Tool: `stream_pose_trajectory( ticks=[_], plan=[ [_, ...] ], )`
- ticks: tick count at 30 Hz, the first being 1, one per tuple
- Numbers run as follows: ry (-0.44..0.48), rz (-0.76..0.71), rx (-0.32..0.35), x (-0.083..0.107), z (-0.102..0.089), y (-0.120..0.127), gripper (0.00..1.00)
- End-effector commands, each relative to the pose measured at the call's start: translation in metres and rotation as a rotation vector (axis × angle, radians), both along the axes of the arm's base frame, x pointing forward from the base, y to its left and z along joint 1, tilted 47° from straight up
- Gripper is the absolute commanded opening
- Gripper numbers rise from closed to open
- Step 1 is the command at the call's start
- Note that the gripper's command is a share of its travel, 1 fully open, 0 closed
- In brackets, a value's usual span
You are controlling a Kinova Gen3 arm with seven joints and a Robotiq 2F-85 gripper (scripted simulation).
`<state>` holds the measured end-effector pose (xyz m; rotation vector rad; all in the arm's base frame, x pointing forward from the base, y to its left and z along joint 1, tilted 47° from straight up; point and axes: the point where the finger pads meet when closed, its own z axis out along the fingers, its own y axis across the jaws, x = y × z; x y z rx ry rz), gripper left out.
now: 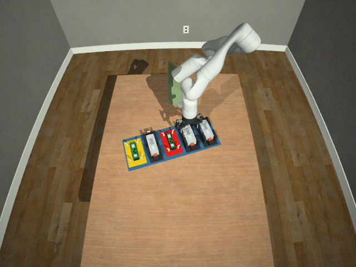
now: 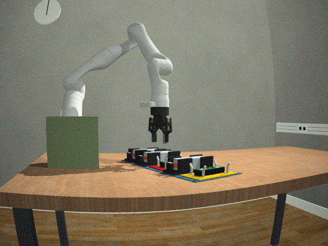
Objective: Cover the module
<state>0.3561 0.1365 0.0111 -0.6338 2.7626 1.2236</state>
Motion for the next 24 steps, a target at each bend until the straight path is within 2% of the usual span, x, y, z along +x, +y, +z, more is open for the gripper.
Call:
stream_pose_trajectory(
  ticks=[1, 24],
  plan=[
    [-0.001, -0.001, -0.001, 0.0005, 0.0002, -0.0006, 1.0],
    [-0.001, -0.001, 0.0, -0.001, -0.0093, 0.0093, 1.0]
  ],
)
